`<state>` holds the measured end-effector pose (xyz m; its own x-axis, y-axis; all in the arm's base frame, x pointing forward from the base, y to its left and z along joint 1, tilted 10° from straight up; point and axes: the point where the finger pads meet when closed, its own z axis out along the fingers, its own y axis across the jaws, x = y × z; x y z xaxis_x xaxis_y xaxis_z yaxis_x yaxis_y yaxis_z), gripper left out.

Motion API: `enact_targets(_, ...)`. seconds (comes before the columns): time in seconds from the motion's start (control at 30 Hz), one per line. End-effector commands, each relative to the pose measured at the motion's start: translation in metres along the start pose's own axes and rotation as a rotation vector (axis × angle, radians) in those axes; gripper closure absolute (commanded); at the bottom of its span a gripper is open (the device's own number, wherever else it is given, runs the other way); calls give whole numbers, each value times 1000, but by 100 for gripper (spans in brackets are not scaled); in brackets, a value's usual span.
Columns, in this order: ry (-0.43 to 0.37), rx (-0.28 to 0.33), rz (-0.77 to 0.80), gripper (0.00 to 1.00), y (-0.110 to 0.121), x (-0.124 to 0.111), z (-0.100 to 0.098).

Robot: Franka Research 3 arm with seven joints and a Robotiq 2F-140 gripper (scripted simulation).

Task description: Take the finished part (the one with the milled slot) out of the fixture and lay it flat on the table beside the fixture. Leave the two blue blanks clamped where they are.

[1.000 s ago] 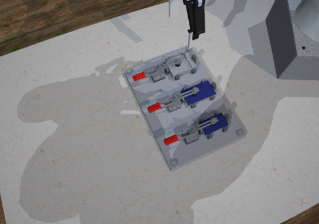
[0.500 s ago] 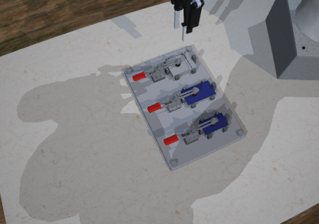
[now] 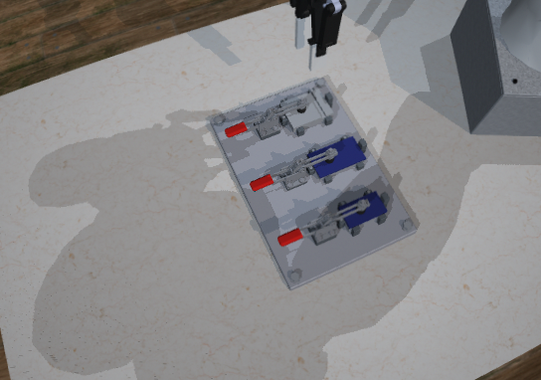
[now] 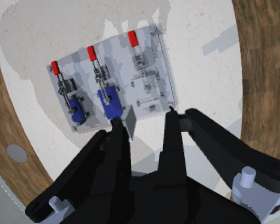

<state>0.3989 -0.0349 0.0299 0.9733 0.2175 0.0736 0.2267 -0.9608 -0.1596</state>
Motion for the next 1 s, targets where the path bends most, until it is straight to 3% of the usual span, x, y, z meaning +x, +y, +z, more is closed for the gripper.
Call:
enact_targets(0.0,3,-2,0,72,1,0,0)
enact_targets(0.37,2,-2,0,72,1,0,25)
enact_targets(0.63,2,-2,0,72,1,0,56)
enact_targets(0.97,2,-2,0,72,1,1,59)
